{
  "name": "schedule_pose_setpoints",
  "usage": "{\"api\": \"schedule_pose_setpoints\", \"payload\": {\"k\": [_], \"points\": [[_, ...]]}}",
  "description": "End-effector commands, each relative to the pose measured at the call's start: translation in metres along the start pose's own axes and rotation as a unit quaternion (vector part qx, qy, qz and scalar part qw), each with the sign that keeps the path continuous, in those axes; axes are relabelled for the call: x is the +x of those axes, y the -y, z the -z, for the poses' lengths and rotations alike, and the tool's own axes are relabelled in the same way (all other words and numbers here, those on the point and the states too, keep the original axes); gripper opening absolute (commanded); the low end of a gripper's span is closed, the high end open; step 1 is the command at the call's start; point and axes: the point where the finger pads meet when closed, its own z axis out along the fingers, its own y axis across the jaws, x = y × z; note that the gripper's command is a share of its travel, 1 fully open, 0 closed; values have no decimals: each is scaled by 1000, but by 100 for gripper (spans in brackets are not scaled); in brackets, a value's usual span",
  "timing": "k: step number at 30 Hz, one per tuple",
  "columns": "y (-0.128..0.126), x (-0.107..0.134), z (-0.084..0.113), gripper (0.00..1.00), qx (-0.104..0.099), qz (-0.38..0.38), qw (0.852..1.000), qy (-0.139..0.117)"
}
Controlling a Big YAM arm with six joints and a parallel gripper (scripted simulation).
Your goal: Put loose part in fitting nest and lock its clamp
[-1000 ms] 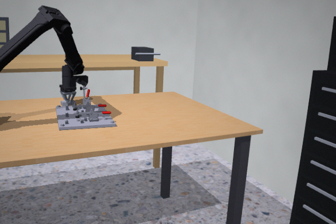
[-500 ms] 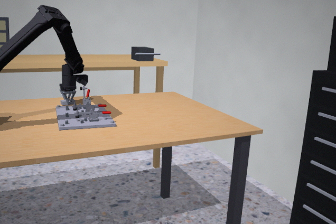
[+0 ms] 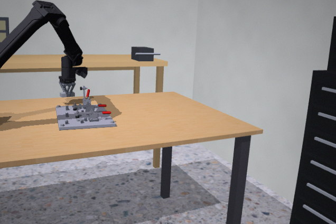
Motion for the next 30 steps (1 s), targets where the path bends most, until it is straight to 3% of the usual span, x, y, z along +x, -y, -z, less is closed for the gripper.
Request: {"api": "schedule_pose_setpoints", "payload": {"k": [1, 18, 22, 23, 30], "points": [[-5, -25, 48, 0, -13, -20, 999, 29], [-5, -23, 99, 0, -15, -20, 999, 30], [-6, -21, 100, 0, -14, -19, 999, 29], [-3, -21, 88, 0, -10, -21, 1000, 17], [-4, -22, 102, 0, -13, -20, 999, 26]]}}
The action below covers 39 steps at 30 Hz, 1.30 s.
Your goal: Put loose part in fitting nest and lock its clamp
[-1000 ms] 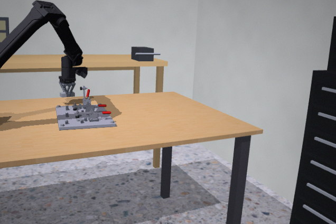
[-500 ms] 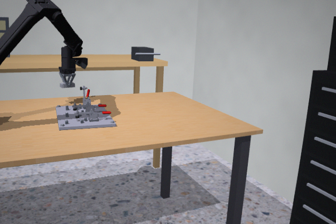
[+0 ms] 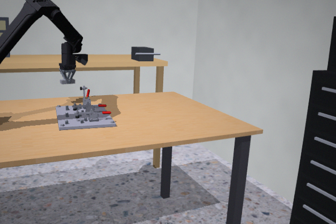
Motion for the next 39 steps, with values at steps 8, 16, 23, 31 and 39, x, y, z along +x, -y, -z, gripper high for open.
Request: {"api": "schedule_pose_setpoints", "payload": {"k": [8, 16, 23, 31, 39], "points": [[-5, -20, 32, 0, -15, -13, 1000, 24], [-5, -20, 32, 0, -15, -15, 999, 24], [-4, -20, 32, 0, -16, -77, 997, 23], [-4, -20, 32, 0, -17, -113, 993, 23], [-4, -20, 30, 0, -16, -114, 993, 21]]}}
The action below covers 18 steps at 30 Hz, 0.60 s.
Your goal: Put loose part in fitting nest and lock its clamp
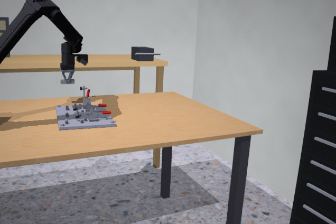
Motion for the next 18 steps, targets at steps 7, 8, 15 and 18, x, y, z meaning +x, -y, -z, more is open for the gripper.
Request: {"api": "schedule_pose_setpoints", "payload": {"k": [7, 8, 15, 18], "points": [[-6, -20, 22, 0, -15, -16, 1000, 15], [-5, -20, 20, 0, -14, -15, 1000, 14], [-10, -18, 9, 0, -16, -11, 1000, 14], [-4, -13, 3, 0, -12, -9, 1000, 11]]}}
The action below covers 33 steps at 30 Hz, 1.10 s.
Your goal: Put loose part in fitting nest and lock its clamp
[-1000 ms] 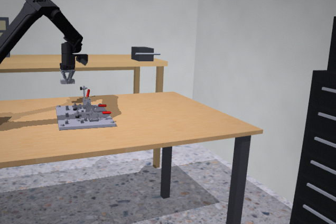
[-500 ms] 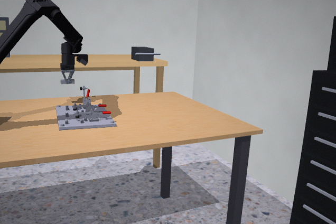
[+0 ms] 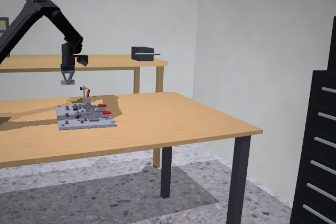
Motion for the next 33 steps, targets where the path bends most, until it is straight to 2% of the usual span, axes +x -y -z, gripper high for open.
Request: {"api": "schedule_pose_setpoints", "payload": {"k": [1, 6, 9, 12, 15, 17, 20, 21, 23, 28, 33], "points": [[-2, -12, 3, 0, -12, -8, 1000, 9], [-6, -5, -1, 0, -8, -1, 1000, 9], [-2, -10, -5, 0, -10, -8, 1000, 6], [-6, -14, 2, 0, -16, -9, 1000, 15], [-7, -4, -7, 0, -9, 0, 1000, 10], [-5, -7, -12, 0, -8, -3, 1000, 7], [-4, -10, -12, 0, -10, -6, 1000, 7], [-5, -13, 6, 0, -20, -9, 1000, 21], [-5, -18, 7, 0, -23, -12, 999, 22], [-3, -12, -8, 0, -14, -9, 1000, 12], [-6, -10, -9, 0, -13, -6, 1000, 13]]}}
